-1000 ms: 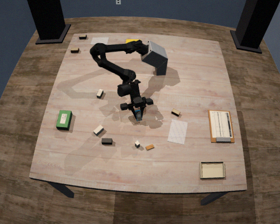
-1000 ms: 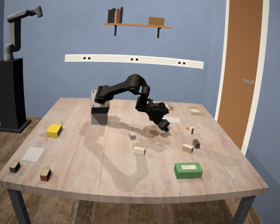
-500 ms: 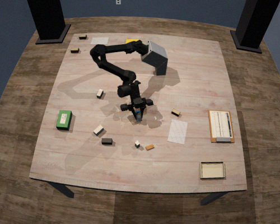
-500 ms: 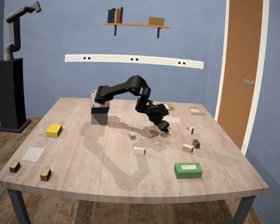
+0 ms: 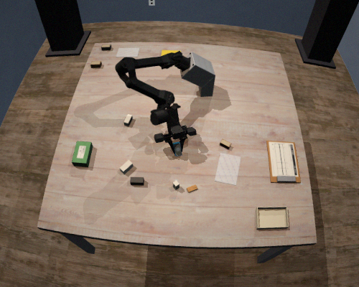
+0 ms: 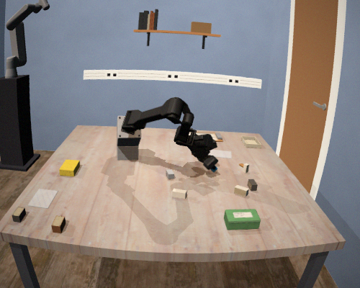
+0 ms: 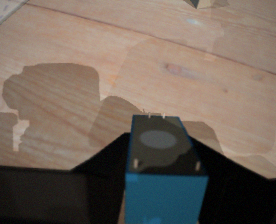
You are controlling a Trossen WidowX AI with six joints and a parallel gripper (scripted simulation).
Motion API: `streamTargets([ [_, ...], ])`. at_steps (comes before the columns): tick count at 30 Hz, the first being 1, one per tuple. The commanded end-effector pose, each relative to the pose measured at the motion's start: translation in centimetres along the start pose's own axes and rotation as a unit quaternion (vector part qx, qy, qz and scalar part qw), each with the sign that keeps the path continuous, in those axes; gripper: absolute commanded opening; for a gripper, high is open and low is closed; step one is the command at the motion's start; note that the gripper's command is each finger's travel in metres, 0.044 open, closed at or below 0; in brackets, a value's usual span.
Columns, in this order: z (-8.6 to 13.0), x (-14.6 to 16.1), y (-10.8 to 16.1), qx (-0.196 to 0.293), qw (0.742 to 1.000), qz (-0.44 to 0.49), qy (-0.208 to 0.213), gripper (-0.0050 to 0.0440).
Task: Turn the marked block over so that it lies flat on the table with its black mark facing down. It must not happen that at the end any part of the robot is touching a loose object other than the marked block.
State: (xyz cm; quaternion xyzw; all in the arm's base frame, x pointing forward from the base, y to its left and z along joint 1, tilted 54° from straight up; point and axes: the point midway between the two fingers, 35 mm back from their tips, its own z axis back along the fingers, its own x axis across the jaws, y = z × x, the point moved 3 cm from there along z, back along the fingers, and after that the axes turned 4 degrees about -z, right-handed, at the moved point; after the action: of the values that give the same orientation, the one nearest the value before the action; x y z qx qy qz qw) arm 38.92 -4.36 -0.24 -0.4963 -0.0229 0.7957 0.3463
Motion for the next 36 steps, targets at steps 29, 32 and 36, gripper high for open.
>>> streamTargets([
  [29, -0.01, -0.21, -0.4, -0.007, 1.0, 0.0, 0.002, -0.005],
  [32, -0.01, -0.21, -0.4, -0.007, 1.0, 0.0, 0.002, -0.005],
  [36, -0.01, -0.21, -0.4, -0.007, 1.0, 0.0, 0.002, 0.0144],
])
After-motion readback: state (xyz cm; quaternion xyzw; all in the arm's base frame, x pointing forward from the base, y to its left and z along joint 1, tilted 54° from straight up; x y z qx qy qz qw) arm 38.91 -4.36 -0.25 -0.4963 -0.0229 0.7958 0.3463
